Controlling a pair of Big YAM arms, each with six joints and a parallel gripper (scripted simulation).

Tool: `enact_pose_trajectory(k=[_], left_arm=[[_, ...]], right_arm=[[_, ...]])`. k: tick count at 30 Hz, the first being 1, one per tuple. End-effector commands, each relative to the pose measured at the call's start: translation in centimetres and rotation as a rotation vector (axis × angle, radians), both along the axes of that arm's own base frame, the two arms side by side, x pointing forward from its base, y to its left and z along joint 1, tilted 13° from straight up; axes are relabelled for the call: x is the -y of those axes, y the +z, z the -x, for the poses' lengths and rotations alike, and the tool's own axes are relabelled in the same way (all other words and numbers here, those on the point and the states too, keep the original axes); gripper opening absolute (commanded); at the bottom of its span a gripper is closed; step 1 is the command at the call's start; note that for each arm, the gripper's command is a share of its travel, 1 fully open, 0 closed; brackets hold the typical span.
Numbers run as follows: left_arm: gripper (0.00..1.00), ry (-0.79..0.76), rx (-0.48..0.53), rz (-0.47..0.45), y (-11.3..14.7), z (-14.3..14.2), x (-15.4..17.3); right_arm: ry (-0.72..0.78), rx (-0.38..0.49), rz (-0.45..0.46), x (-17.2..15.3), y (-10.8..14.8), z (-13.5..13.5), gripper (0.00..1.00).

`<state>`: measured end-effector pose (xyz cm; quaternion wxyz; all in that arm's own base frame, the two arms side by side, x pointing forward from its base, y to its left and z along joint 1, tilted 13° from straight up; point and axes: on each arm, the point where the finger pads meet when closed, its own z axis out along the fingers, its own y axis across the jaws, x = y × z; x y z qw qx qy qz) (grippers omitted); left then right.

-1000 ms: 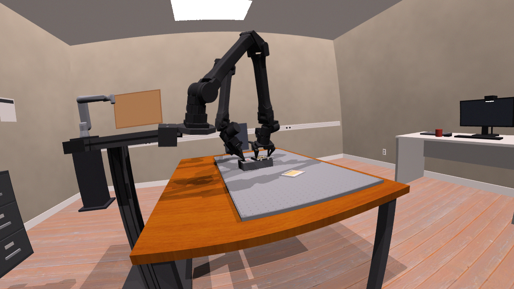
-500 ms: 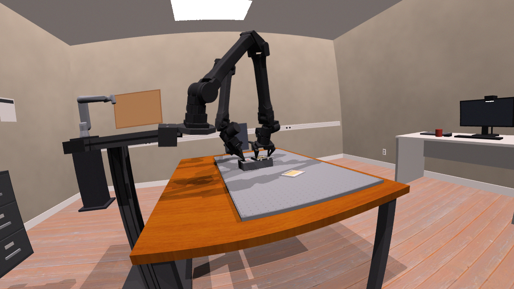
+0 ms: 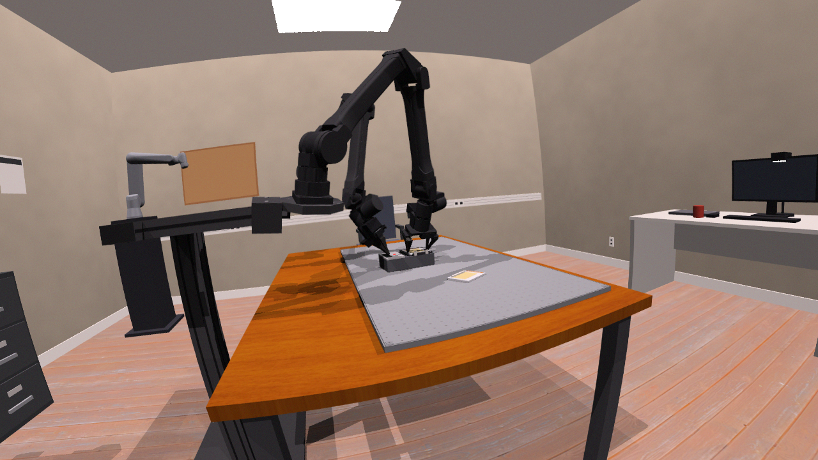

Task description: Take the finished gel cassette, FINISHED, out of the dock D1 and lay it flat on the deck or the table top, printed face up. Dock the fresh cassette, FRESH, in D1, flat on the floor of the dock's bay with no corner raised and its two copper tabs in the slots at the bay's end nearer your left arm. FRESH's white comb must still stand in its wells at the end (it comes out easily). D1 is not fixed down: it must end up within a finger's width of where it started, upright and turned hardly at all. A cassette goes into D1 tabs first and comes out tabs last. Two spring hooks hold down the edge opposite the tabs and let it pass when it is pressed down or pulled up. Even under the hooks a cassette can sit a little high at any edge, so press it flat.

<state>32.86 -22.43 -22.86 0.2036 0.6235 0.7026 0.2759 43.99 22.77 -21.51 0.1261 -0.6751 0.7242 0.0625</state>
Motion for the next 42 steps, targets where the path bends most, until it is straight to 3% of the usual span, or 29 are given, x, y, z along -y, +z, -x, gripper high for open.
enact_pose_trajectory(k=[1, 42], left_arm=[[0.0, 0.008, -0.122, -0.081, -4.83, 2.63, -3.88], [0.0, 0.008, -0.122, -0.081, -4.83, 2.63, -3.88]], right_arm=[[0.032, 0.05, -0.019, -0.33, 0.78, -1.27, 0.0], [0.012, 0.055, -0.044, -0.11, 0.79, -1.86, 0.0]])
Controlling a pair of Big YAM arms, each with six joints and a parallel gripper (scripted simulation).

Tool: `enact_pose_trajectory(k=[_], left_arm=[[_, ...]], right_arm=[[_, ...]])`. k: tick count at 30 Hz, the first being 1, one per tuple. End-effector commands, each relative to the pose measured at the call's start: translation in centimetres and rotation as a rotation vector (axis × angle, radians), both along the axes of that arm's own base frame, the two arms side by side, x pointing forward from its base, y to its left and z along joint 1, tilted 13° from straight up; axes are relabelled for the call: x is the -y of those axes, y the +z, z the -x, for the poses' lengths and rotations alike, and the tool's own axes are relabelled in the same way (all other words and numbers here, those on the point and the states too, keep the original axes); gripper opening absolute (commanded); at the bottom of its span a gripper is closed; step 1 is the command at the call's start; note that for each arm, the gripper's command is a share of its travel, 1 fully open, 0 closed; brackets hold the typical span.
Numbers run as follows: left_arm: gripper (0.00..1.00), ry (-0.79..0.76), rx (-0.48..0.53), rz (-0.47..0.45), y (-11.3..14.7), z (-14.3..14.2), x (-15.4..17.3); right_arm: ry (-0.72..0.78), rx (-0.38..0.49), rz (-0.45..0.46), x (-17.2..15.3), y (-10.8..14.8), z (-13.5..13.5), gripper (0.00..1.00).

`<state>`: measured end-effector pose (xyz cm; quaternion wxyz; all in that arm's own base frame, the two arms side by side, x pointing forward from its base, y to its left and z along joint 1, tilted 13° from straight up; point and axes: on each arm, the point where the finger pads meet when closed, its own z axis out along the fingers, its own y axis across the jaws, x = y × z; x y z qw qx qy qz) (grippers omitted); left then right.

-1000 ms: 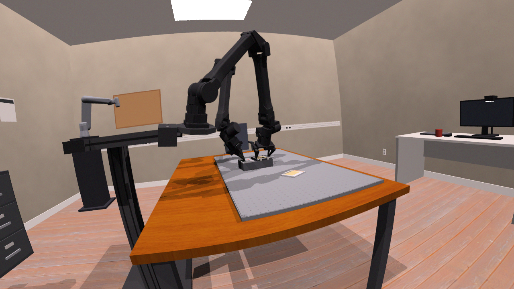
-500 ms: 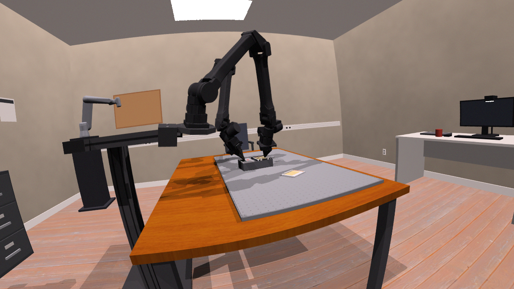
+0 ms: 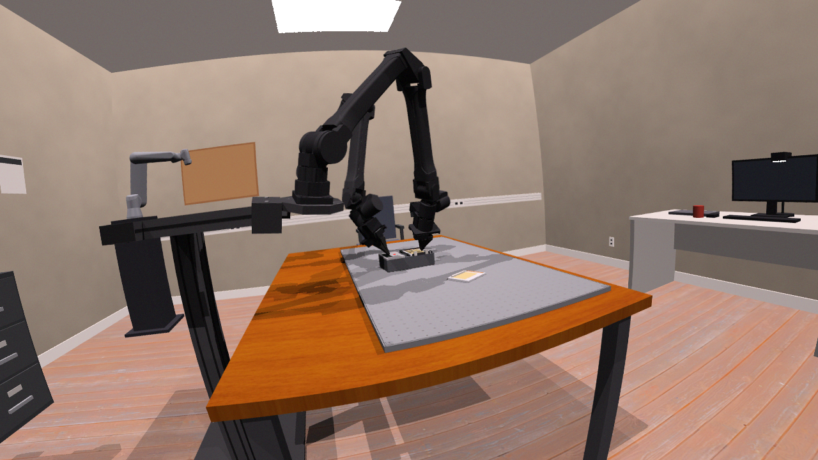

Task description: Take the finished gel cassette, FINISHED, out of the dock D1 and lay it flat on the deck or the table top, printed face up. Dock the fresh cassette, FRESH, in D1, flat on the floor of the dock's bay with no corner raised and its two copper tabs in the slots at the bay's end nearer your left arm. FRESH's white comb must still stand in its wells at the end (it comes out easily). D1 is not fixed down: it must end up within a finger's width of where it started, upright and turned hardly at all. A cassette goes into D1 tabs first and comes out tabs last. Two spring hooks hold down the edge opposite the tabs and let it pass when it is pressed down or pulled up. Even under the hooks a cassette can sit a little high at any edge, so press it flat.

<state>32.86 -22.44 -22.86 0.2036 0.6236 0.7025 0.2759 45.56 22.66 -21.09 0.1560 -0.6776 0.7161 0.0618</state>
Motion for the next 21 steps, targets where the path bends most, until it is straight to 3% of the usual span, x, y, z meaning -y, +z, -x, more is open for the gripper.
enact_pose_trajectory(k=[1, 3, 4, 20, 21], left_arm=[[0.0, 0.009, -0.122, -0.081, -4.83, 2.63, -3.88], [0.0, 0.009, -0.122, -0.081, -4.83, 2.63, -3.88], [0.0, 0.009, -0.122, -0.081, -4.83, 2.63, -3.88], [0.0, 0.009, -0.122, -0.081, -4.83, 2.63, -3.88], [0.0, 0.009, -0.122, -0.081, -4.83, 2.63, -3.88]], right_arm=[[0.002, 0.008, -0.004, -0.22, 0.37, -0.29, 0.0], [0.002, 0.008, -0.004, -0.22, 0.37, -0.29, 0.0], [0.002, 0.008, -0.004, -0.22, 0.37, -0.29, 0.92], [0.002, 0.008, -0.004, -0.22, 0.37, -0.29, 0.92], [0.002, 0.008, -0.004, -0.22, 0.37, -0.29, 0.98]])
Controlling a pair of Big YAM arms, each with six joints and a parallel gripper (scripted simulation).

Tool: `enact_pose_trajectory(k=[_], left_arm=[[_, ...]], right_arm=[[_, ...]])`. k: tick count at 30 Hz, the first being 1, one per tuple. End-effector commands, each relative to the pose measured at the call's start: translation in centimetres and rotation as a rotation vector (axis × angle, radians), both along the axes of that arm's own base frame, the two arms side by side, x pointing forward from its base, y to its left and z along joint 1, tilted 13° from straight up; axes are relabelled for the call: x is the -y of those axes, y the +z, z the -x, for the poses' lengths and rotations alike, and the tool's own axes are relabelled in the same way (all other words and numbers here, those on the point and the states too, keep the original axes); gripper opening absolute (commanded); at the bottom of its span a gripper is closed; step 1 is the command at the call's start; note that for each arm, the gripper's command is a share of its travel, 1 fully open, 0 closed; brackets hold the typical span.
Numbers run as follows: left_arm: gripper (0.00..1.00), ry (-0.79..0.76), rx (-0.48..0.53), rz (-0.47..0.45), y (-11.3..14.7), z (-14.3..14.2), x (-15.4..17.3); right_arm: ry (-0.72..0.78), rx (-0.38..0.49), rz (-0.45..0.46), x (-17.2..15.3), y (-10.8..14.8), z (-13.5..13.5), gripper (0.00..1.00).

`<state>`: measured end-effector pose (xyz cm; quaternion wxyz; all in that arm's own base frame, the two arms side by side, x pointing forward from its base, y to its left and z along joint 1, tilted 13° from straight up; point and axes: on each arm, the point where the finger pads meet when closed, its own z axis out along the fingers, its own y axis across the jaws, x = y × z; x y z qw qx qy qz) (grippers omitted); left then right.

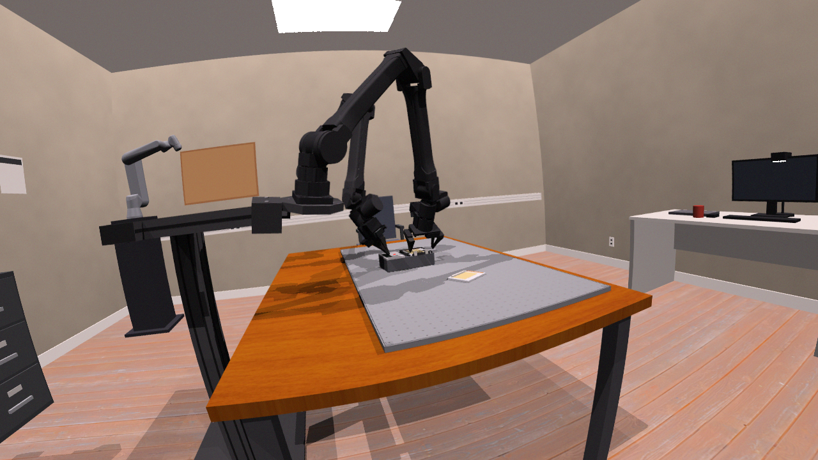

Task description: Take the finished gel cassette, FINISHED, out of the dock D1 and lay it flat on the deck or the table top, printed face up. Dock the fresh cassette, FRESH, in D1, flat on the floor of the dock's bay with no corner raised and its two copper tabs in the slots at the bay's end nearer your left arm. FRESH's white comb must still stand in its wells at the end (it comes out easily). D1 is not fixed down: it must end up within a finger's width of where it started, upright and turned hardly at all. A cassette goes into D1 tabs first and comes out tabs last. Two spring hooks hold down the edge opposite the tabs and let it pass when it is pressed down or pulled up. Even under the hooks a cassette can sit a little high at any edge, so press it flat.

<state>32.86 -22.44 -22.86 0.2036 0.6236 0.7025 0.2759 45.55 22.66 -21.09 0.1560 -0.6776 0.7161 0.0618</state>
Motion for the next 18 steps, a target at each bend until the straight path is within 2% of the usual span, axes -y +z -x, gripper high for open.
enact_pose_trajectory(k=[1, 18], left_arm=[[0.0, 0.009, -0.122, -0.081, -4.83, 2.63, -3.88], [0.0, 0.009, -0.122, -0.081, -4.83, 2.63, -3.88]], right_arm=[[0.002, 0.008, -0.004, -0.22, 0.37, -0.29, 0.98], [0.002, 0.008, -0.004, -0.1, 0.74, -0.24, 0.98]])
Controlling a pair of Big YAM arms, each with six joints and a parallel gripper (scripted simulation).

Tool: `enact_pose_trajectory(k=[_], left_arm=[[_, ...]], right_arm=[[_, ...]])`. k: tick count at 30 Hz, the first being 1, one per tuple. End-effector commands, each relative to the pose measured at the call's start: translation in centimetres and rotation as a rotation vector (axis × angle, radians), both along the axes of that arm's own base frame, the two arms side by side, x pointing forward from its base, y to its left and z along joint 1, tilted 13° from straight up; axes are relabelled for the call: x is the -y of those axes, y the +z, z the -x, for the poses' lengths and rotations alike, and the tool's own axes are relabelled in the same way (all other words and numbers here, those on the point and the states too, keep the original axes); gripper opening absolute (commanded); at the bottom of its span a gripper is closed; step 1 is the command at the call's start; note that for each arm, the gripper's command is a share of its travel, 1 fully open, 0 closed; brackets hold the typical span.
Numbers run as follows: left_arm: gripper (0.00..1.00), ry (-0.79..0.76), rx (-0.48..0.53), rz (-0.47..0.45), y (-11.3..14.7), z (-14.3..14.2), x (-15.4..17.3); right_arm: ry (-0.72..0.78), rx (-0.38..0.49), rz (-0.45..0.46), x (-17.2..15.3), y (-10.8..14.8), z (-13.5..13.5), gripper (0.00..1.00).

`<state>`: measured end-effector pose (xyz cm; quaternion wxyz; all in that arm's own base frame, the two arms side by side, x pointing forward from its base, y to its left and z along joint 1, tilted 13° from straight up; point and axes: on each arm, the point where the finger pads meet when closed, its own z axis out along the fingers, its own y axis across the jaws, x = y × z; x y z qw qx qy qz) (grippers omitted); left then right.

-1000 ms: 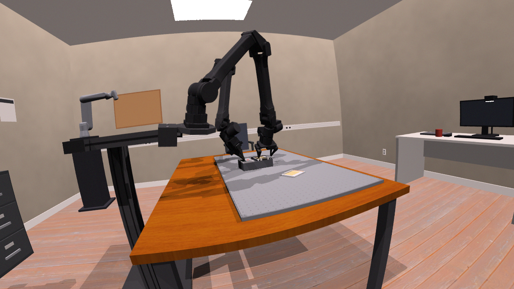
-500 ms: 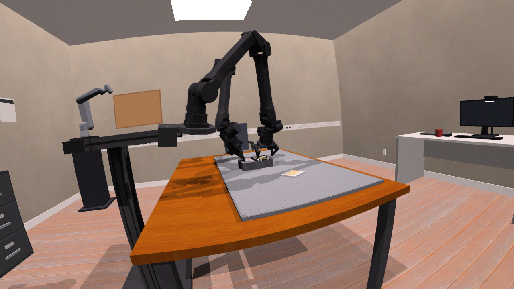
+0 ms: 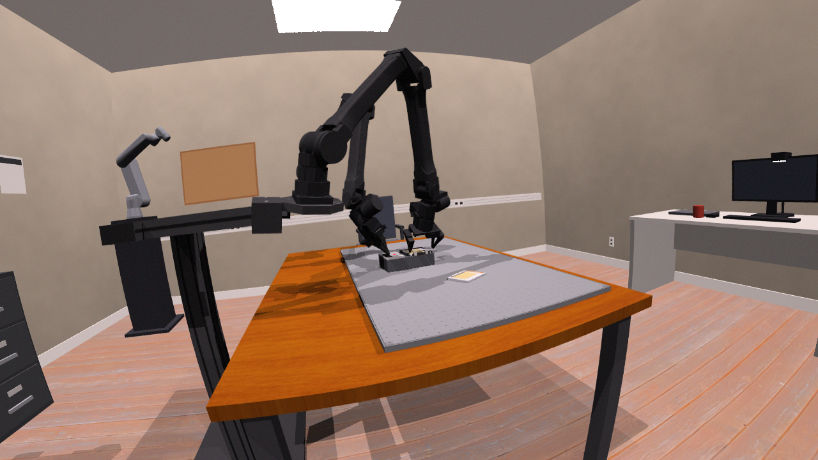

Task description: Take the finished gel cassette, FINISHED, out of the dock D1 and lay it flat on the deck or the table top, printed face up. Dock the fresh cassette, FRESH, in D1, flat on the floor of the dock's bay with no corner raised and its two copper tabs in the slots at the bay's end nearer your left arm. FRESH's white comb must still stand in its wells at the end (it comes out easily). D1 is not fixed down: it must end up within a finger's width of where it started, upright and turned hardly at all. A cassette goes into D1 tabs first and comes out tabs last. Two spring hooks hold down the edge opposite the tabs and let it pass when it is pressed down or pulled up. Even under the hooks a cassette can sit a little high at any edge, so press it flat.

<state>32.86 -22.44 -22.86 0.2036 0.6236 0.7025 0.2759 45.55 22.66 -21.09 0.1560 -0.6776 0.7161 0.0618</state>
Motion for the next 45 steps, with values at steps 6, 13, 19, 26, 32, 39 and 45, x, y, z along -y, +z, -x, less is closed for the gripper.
enact_pose_trajectory(k=[6, 13, 19, 26, 32, 39, 45], left_arm=[[0.0, 0.009, -0.122, -0.081, -4.83, 2.63, -3.88], [0.0, 0.009, -0.122, -0.081, -4.83, 2.63, -3.88], [0.0, 0.009, -0.122, -0.081, -4.83, 2.63, -3.88], [0.0, 0.009, -0.122, -0.081, -4.83, 2.63, -3.88], [0.0, 0.009, -0.122, -0.081, -4.83, 2.63, -3.88], [0.0, 0.009, -0.122, -0.081, -4.83, 2.63, -3.88], [0.0, 0.009, -0.122, -0.081, -4.83, 2.63, -3.88]], right_arm=[[0.002, 0.008, -0.004, -0.1, 0.74, -0.24, 0.98], [0.002, 0.008, -0.004, -0.1, 0.74, -0.24, 0.98], [0.002, 0.008, -0.004, 0.02, 1.12, -0.18, 0.98], [0.002, 0.008, -0.004, 0.02, 1.12, -0.18, 0.98], [0.002, 0.008, -0.004, 0.02, 1.12, -0.18, 0.98], [0.002, 0.008, -0.004, 0.14, 1.5, -0.13, 0.98], [0.002, 0.008, -0.004, 0.14, 1.5, -0.13, 0.98]])
